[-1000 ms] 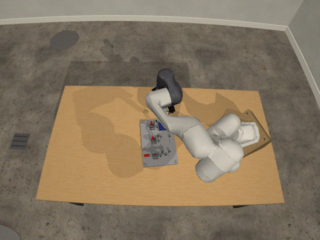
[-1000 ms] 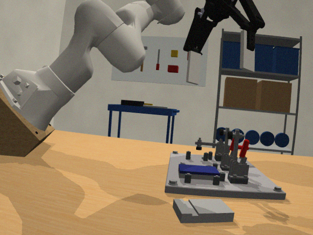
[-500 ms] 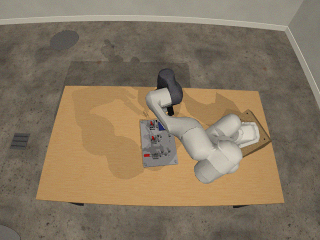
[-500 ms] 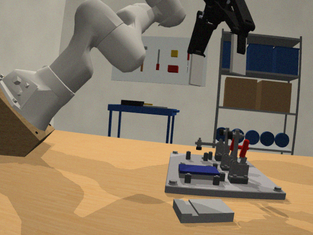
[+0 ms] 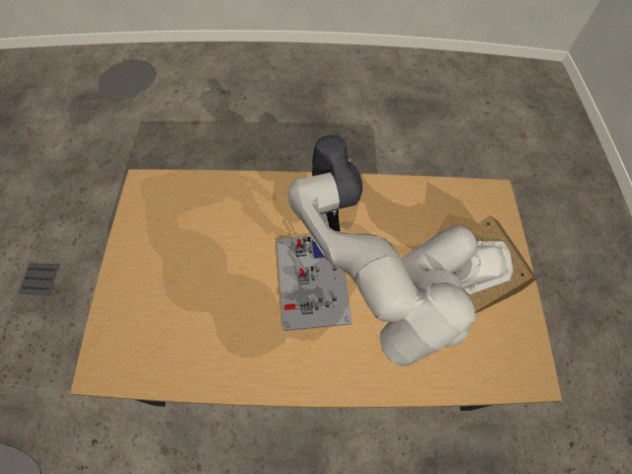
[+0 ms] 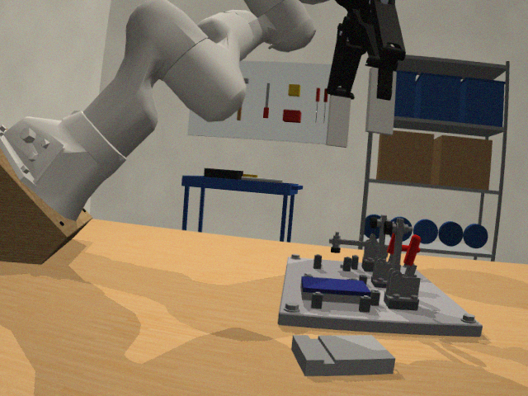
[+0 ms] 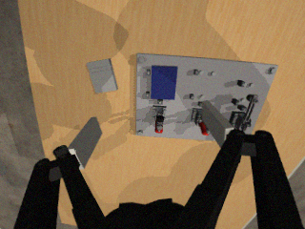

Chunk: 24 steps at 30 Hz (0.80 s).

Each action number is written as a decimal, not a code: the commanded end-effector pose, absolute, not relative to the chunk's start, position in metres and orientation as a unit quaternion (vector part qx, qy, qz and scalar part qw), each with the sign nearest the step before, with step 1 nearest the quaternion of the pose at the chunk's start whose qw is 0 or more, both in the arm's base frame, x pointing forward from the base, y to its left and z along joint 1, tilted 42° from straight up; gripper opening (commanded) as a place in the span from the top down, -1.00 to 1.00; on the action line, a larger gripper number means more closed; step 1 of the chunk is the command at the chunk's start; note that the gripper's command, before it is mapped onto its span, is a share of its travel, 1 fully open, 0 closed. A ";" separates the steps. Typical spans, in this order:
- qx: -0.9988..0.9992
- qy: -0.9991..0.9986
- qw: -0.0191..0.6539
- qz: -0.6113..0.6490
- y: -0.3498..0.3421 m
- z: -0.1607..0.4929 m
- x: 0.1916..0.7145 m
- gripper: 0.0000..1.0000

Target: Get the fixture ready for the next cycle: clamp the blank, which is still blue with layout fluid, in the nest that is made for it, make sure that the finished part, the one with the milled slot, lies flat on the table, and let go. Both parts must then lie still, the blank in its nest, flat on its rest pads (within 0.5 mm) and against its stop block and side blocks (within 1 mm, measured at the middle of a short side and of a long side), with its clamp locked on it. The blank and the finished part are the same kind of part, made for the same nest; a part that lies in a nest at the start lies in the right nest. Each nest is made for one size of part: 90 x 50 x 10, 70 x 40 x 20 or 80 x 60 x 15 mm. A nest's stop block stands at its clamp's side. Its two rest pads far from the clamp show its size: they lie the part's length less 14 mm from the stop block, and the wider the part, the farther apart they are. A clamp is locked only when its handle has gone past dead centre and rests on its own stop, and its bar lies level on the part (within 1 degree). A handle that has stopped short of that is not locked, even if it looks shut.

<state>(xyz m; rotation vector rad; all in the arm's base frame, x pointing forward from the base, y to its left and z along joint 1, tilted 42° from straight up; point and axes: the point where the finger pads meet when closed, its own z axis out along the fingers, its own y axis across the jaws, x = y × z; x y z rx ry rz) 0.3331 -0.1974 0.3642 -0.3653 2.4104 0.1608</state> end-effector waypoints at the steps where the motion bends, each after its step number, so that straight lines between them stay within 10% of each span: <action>1: -0.071 0.932 0.338 0.111 -0.183 0.364 0.332 -1.00; 24: -0.056 0.932 0.336 0.122 -0.179 0.364 0.332 -1.00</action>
